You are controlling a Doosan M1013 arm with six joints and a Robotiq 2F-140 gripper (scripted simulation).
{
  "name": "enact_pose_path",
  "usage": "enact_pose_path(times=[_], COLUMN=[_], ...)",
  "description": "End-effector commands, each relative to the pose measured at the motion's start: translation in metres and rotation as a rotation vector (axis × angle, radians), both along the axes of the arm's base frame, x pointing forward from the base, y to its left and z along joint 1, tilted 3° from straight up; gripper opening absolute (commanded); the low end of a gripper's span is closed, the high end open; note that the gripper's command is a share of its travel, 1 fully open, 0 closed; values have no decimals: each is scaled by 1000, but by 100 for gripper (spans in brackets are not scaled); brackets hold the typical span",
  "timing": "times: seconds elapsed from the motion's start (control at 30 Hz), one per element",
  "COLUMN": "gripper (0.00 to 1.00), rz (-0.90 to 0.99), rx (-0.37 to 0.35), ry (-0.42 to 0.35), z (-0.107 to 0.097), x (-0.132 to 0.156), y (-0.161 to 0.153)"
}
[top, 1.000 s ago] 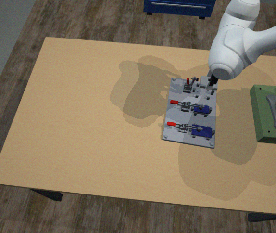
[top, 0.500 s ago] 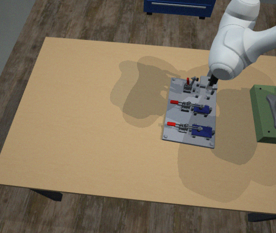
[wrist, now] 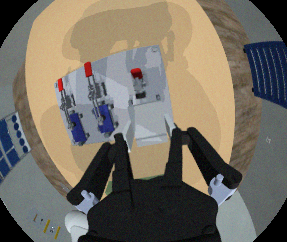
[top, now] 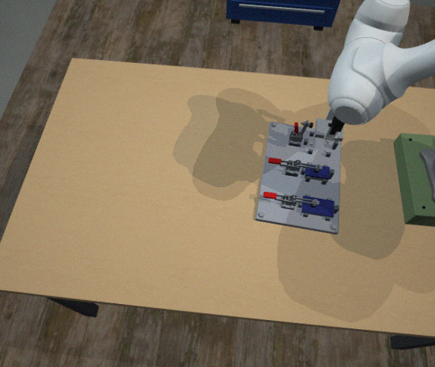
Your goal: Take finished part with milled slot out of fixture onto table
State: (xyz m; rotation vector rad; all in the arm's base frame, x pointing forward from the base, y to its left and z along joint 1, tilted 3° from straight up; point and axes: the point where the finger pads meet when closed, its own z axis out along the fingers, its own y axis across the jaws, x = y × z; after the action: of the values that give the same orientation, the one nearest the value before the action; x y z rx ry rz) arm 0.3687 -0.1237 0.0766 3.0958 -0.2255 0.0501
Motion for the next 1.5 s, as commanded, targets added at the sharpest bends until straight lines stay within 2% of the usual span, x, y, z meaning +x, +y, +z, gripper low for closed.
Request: enact_pose_path(times=[0.0,0.6,1.47], gripper=[0,0,0], rz=[2,2,2], rx=[3,3,3], ry=[0,0,0], z=[2,2,5], x=[0,-4,-12], y=[-2,-23,-81])
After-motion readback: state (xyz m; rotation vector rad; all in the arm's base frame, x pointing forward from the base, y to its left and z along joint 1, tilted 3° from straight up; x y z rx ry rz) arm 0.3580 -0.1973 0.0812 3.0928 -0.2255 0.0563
